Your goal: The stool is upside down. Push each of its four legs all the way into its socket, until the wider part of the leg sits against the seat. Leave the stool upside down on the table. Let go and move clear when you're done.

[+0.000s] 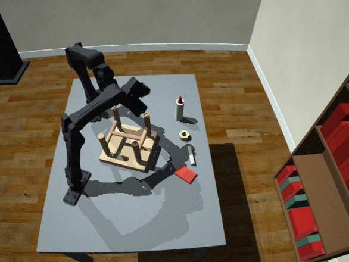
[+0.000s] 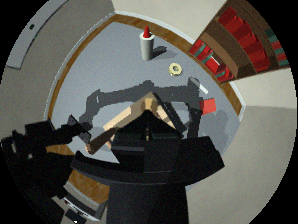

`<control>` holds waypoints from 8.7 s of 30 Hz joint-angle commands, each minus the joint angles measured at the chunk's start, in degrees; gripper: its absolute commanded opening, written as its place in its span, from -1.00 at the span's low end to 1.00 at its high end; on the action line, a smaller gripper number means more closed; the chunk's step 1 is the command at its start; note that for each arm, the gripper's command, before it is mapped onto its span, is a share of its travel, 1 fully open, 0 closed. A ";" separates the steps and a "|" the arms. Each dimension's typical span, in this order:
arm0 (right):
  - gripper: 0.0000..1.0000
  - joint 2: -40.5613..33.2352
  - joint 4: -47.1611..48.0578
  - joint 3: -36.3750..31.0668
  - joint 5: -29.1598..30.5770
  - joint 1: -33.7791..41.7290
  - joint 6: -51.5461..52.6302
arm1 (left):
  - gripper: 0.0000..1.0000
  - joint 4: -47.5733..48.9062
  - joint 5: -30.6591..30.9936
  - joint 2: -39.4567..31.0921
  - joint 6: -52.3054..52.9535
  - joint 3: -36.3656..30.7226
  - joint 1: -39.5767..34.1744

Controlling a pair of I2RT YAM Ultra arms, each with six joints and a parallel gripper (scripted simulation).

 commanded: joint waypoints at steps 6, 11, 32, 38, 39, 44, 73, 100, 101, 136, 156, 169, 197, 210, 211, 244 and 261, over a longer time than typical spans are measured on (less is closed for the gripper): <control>-1.00 1.43 0.05 5.27 0.10 -0.55 -0.47 | -1.00 0.48 0.38 -0.12 0.55 0.76 0.70; -1.00 -1.00 1.21 1.29 -0.23 -0.75 -0.57 | -1.00 0.71 0.51 -0.41 0.72 0.46 -0.18; -1.00 -0.78 0.53 4.33 0.68 -1.05 -0.02 | -1.00 0.39 -0.37 -1.21 -0.07 1.75 0.94; -1.00 0.31 0.83 4.38 0.21 -0.51 -0.15 | -1.00 3.12 0.29 -2.18 0.02 -3.82 0.38; -1.00 0.32 0.83 4.38 0.21 -0.31 -0.15 | -1.00 3.47 0.31 -2.42 0.01 -4.37 0.43; -1.00 0.32 0.83 4.38 0.21 -0.30 -0.15 | -1.00 5.25 0.37 -3.15 -0.01 -6.84 0.69; -1.00 -3.77 9.13 -8.99 -0.30 -0.79 0.14 | -1.00 7.05 0.38 -3.04 0.03 -9.33 0.32; -1.00 -1.93 8.03 -11.10 0.03 -0.38 -0.13 | -1.00 5.93 0.17 -1.92 0.33 -13.02 0.32; -1.00 -1.75 7.67 -11.38 0.04 -0.38 -0.13 | -1.00 5.31 0.22 -1.80 0.33 -13.06 0.32; -1.00 -1.53 9.11 -15.45 -0.03 -0.39 -0.13 | -1.00 4.01 -0.53 -0.72 0.33 -13.18 0.40; -1.00 -3.61 8.89 -12.08 -0.02 -0.49 0.24 | -1.00 3.50 -0.68 -0.52 0.33 -12.89 0.33; -1.00 -3.21 8.22 -13.15 -0.03 -0.47 0.24 | -1.00 3.12 -1.36 -0.08 0.01 -9.06 0.84; -1.00 -1.93 7.89 -13.01 -0.02 -0.47 0.24 | -1.00 -5.53 -1.44 0.36 0.01 2.40 0.89; -1.00 -3.73 4.98 -12.53 -0.04 -0.54 0.18 | -1.00 -4.63 -1.44 1.75 0.05 3.86 0.96; -1.00 -3.92 4.75 -12.44 -0.04 -0.55 0.17 | -1.00 -4.63 -1.44 1.74 0.05 4.03 0.96; -1.00 -5.98 -1.72 -8.47 -0.12 -0.37 -0.05 | -1.00 -4.63 -1.44 1.74 0.05 4.03 0.96; -1.00 -13.50 -8.24 -13.88 -0.47 -9.99 -0.33 | -1.00 3.16 0.15 15.06 0.75 13.23 -13.71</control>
